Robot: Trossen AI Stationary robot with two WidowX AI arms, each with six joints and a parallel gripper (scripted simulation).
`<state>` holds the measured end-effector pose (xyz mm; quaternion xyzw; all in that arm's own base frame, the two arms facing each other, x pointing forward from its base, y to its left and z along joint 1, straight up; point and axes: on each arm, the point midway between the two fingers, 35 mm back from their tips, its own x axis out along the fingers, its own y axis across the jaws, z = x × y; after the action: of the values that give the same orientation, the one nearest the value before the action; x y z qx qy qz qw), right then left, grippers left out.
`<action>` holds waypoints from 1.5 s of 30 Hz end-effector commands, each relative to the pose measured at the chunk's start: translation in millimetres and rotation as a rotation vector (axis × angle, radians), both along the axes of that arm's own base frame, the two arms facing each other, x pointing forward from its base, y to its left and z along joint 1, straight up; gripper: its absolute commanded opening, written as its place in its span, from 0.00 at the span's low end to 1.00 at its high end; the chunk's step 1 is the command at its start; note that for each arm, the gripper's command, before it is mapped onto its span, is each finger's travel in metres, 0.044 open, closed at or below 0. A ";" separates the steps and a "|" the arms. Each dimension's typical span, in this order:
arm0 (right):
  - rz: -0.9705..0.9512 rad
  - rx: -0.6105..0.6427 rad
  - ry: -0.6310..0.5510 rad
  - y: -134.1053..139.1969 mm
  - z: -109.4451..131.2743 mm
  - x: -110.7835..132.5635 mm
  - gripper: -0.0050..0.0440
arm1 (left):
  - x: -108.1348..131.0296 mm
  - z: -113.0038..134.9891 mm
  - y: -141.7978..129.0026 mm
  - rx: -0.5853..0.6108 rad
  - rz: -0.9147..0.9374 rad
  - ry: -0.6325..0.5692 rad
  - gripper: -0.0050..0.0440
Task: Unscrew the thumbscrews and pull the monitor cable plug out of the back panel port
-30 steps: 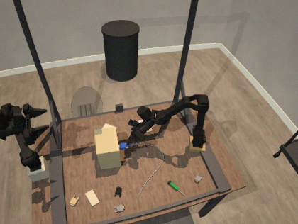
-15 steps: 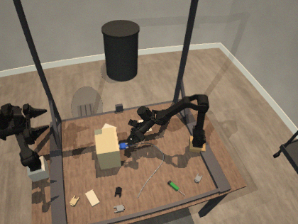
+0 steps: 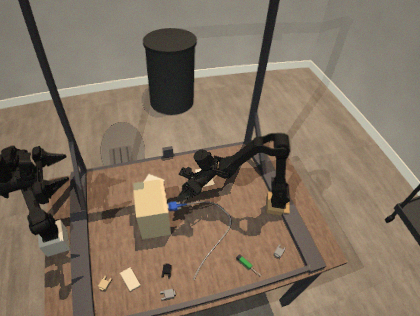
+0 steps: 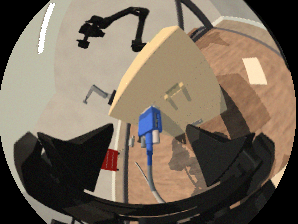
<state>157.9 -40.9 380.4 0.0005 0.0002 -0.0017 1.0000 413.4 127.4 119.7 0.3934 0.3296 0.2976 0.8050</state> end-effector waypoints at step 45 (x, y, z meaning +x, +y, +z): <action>0.003 -0.007 -0.002 1.5 3.3 -0.3 1.00 | -4.5 -6.9 -6.4 0.377 0.034 0.156 0.10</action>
<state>157.9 -40.9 380.4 0.0005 0.0002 -0.0017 1.0000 408.0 120.7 104.8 0.5564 0.3421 0.3289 0.6821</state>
